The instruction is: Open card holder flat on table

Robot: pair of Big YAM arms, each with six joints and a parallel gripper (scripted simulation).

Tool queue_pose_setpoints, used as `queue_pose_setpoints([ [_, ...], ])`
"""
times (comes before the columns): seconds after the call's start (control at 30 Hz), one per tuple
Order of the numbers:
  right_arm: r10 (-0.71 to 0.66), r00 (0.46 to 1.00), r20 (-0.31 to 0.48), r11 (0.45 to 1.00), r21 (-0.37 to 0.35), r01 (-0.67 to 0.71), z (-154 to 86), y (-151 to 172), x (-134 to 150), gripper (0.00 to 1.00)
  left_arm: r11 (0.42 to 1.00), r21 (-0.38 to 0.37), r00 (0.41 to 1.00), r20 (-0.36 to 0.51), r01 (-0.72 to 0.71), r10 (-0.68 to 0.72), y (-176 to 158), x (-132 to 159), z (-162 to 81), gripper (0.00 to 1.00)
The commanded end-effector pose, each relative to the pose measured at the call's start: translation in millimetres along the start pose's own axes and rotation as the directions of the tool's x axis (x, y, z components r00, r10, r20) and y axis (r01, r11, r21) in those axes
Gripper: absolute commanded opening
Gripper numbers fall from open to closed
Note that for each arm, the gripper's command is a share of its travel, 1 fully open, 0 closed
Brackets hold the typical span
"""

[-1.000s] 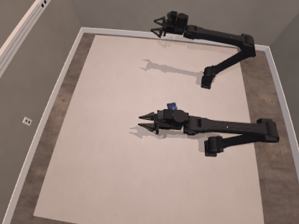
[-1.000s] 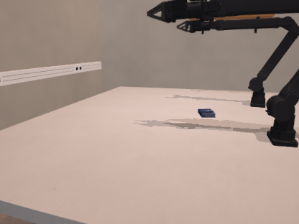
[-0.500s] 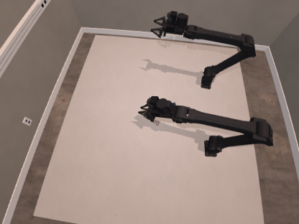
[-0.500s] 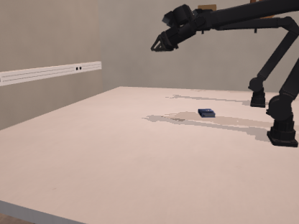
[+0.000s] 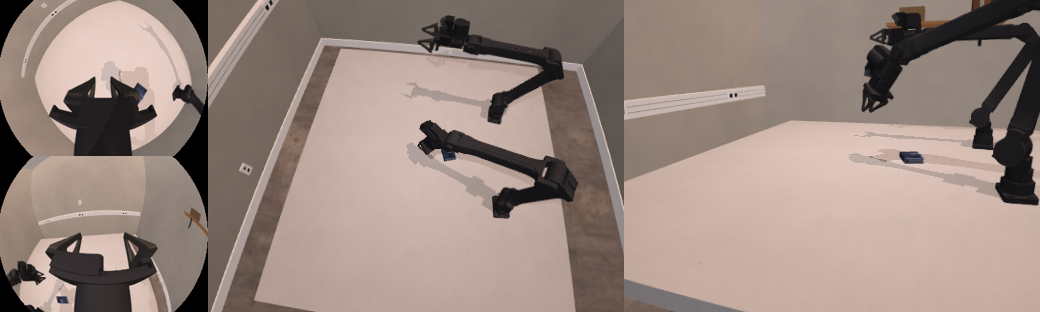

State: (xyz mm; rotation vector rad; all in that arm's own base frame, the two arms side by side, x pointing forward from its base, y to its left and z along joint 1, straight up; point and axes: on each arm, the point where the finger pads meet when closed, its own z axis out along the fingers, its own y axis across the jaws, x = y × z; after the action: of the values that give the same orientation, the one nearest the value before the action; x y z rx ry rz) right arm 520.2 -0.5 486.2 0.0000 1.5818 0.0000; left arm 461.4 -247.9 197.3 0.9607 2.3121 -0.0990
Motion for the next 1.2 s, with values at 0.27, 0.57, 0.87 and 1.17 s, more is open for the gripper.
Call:
queue_pose_setpoints([
  [0.27,0.000,0.999,0.050,1.000,0.000,0.000,-3,0,-28,1.00,0.920,0.273,0.896,-0.268,-0.282,0.355,-119,52,32,0.34],
  [0.57,0.000,0.999,0.050,1.000,0.000,0.000,-3,0,-28,1.00,0.842,0.406,0.785,-0.360,-0.355,0.504,-164,86,30,0.34],
  [0.87,0.000,0.999,0.050,1.000,0.000,0.000,-3,0,-28,1.00,0.809,0.479,0.701,-0.443,-0.342,0.558,-193,143,34,0.34],
  [1.17,0.000,0.999,0.050,1.000,0.000,0.000,-3,0,-28,1.00,0.817,0.464,0.718,-0.432,-0.341,0.545,-188,140,41,0.34],
])
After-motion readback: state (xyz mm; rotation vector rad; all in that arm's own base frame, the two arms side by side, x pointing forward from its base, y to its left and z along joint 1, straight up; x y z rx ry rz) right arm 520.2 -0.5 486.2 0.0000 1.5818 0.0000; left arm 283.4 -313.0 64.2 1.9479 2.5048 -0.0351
